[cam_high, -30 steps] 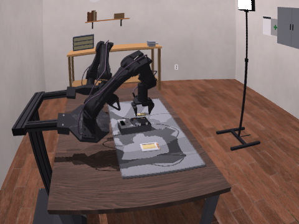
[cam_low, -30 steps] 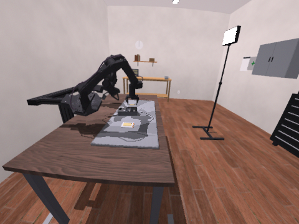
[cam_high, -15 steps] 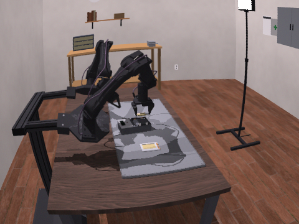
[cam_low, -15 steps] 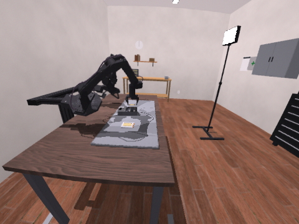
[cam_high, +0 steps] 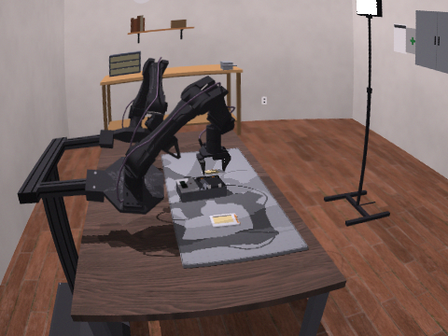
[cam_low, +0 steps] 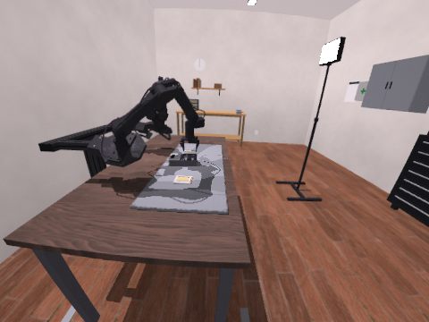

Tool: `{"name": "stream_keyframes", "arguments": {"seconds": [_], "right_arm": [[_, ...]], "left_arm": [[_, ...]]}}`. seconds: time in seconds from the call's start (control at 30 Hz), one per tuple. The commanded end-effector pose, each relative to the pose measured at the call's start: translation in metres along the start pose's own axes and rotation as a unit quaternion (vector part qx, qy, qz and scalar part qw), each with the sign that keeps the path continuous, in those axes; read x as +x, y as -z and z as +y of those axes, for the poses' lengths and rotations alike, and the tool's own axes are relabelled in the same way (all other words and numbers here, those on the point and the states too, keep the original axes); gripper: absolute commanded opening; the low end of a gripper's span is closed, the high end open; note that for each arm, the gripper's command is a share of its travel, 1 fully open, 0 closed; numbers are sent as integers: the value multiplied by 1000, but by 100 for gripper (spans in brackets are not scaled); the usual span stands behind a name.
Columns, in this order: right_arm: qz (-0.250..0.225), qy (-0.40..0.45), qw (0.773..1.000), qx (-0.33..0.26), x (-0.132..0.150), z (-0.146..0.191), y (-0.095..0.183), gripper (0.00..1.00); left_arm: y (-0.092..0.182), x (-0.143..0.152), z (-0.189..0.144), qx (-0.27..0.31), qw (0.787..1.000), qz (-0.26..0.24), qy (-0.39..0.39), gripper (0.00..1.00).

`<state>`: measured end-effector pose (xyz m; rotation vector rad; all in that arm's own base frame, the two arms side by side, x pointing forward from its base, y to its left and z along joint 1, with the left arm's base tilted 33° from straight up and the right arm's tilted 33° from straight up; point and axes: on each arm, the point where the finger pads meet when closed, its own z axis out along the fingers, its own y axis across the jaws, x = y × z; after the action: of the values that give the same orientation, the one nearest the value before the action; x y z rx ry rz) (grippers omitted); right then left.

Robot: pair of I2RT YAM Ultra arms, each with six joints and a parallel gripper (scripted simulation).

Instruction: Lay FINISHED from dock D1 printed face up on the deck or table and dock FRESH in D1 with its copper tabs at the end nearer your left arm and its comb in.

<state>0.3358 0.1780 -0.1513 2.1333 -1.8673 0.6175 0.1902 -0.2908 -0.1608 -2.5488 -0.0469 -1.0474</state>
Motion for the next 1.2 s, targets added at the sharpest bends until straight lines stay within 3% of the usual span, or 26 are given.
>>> {"name": "stream_keyframes", "arguments": {"seconds": [0.0, 0.73, 1.17], "right_arm": [[4, 8, 1000, 7, 1, 0, 6, 0], [4, 8, 1000, 7, 1, 0, 6, 0], [4, 8, 1000, 7, 1, 0, 6, 0]], "left_arm": [[13, 6, 7, -8, 1000, -5, 7, 0], [26, 14, 9, -8, 1000, -5, 8, 0], [25, 34, -42, 45, 982, 4, 182, 0]]}}
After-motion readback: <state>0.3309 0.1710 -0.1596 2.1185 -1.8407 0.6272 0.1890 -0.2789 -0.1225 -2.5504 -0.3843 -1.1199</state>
